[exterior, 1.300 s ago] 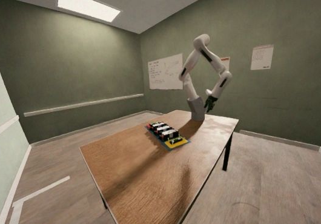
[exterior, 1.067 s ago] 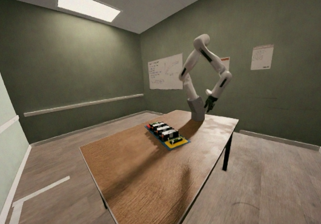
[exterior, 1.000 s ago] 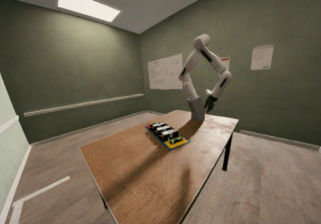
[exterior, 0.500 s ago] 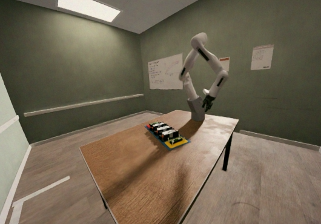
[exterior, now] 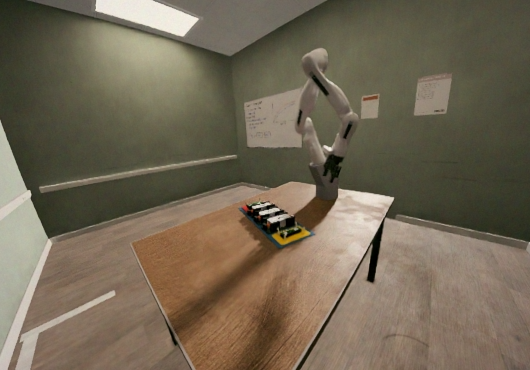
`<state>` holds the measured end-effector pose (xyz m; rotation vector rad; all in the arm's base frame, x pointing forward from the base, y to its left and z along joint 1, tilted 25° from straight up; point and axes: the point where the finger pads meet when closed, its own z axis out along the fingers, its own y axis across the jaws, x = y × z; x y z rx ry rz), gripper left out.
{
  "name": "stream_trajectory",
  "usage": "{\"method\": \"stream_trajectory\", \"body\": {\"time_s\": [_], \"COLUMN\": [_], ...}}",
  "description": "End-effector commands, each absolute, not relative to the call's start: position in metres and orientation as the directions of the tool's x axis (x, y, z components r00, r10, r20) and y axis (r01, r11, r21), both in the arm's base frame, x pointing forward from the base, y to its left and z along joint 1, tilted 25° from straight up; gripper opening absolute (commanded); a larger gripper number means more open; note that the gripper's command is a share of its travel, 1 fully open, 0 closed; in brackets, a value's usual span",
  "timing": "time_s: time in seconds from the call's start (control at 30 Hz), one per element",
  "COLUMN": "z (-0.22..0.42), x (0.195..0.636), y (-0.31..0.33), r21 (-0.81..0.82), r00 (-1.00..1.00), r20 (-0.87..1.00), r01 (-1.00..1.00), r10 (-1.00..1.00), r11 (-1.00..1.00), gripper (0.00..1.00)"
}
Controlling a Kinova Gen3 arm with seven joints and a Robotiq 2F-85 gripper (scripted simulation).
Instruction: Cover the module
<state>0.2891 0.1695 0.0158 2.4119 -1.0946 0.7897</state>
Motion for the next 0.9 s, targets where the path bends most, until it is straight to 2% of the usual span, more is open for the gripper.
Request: {"method": "stream_trajectory", "body": {"time_s": [0.0, 0.87], "z": [0.030, 0.078], "x": [0.298, 0.328], "y": [0.152, 0.090], "r21": [0.109, 0.112], "r00": [0.602, 0.781], "r20": [0.592, 0.473], "r01": [-0.719, -0.512], "r10": [-0.536, -0.408], "r11": [-0.687, -0.852], "gripper": [1.00, 1.00]}}
